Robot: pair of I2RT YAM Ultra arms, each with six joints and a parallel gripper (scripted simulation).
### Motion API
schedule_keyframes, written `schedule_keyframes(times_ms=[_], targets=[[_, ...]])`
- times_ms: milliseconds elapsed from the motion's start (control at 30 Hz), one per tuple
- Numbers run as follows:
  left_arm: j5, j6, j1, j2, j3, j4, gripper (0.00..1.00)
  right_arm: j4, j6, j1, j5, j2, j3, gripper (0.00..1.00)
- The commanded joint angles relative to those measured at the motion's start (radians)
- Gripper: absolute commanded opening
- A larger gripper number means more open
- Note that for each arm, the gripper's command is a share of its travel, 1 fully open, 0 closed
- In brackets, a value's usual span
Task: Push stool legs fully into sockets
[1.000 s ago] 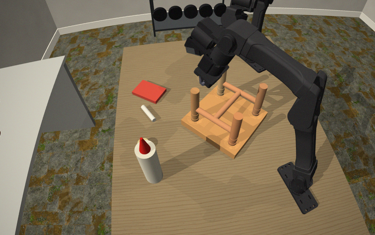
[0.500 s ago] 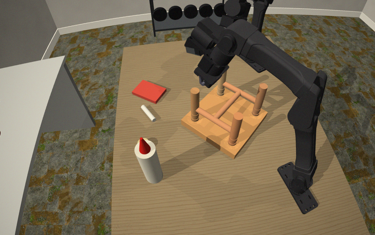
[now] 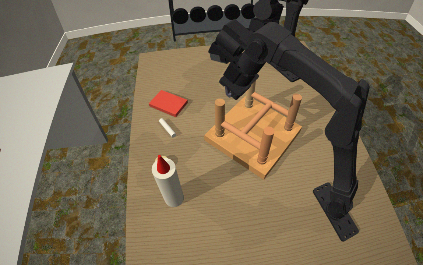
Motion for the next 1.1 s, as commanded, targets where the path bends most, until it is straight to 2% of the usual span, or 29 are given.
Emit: schedule_keyframes(times_ms=[0,233,300,633,767,933,967,1067], targets=[[0.003,-0.001,0.001,-0.046,-0.026,-0.027,0.00,0.033,-0.007,0.034,-0.014,0.022,0.035,0.00],[0.007,-0.006,0.011,-0.168,-0.170,-0.082,0.00,0.071,-0.013,0.165,-0.036,0.082,0.087,0.00],[0.007,-0.006,0.011,-0.168,-0.170,-0.082,0.00,0.071,-0.013,0.165,-0.036,0.082,0.087,0.00],[0.005,-0.006,0.014,-0.400,-0.459,-0.131,0.00,0.115,-0.018,0.399,-0.052,0.210,0.197,0.00],[0.005,-0.006,0.017,-0.441,-0.497,-0.130,0.00,0.115,-0.018,0.431,-0.045,0.230,0.221,0.00],[0.005,-0.005,-0.003,-0.436,-0.455,-0.116,0.00,0.081,-0.013,0.411,-0.042,0.199,0.219,0.00],[0.004,-0.005,-0.002,-0.455,-0.508,-0.119,0.00,0.109,-0.018,0.440,-0.057,0.225,0.221,0.00],[0.003,-0.005,0.011,-0.454,-0.531,-0.100,0.00,0.098,-0.017,0.439,-0.057,0.231,0.226,0.00]])
